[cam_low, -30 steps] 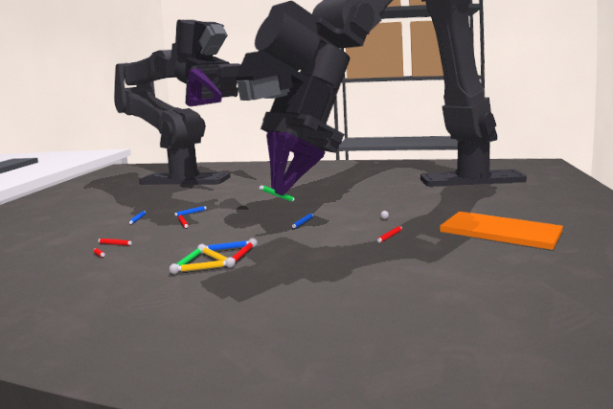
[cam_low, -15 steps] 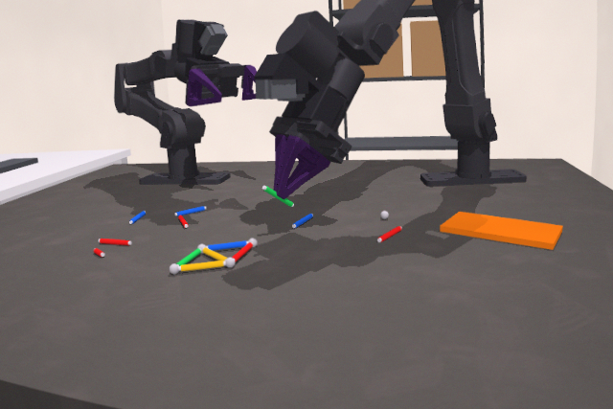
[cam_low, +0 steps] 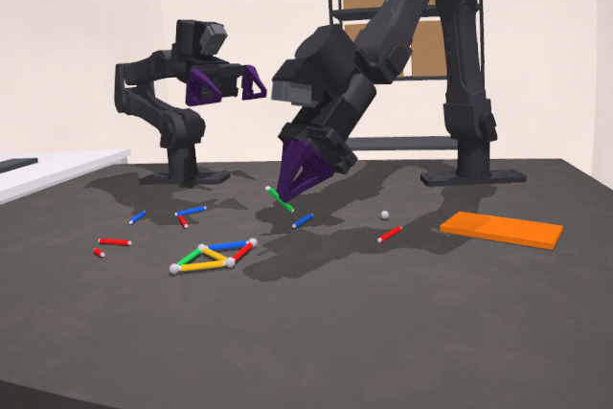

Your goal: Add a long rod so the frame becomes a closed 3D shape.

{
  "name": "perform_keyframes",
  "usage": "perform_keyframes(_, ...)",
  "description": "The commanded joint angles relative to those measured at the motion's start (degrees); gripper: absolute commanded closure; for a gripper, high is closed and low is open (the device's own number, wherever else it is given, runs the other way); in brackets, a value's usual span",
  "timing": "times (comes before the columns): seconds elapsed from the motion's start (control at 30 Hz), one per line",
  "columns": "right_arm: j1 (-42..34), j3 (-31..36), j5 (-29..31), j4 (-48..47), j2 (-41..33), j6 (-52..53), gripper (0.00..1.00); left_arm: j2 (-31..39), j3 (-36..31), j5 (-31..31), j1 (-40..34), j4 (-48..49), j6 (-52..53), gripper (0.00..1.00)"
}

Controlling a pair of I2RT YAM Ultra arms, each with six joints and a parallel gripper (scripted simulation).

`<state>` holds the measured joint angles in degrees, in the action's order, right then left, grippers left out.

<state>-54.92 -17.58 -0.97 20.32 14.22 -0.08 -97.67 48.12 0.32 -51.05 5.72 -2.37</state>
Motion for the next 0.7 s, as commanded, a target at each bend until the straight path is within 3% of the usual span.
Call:
perform_keyframes(0.0,-0.17,-0.31,0.15,-0.41,-1.08,-0.16,0.00,2.16,-1.91,-0.58,-0.78,6.59,-0.93,1.00)
perform_keyframes(0.2,-0.17,-0.31,0.15,-0.41,-1.08,-0.16,0.00,1.60,-6.08,-0.97,-0.93,15.62,-1.52,1.00)
perform_keyframes(0.67,-0.17,-0.31,0.15,-0.41,-1.08,-0.16,0.00,1.13,-5.97,-0.76,-1.00,15.58,-1.14,1.00)
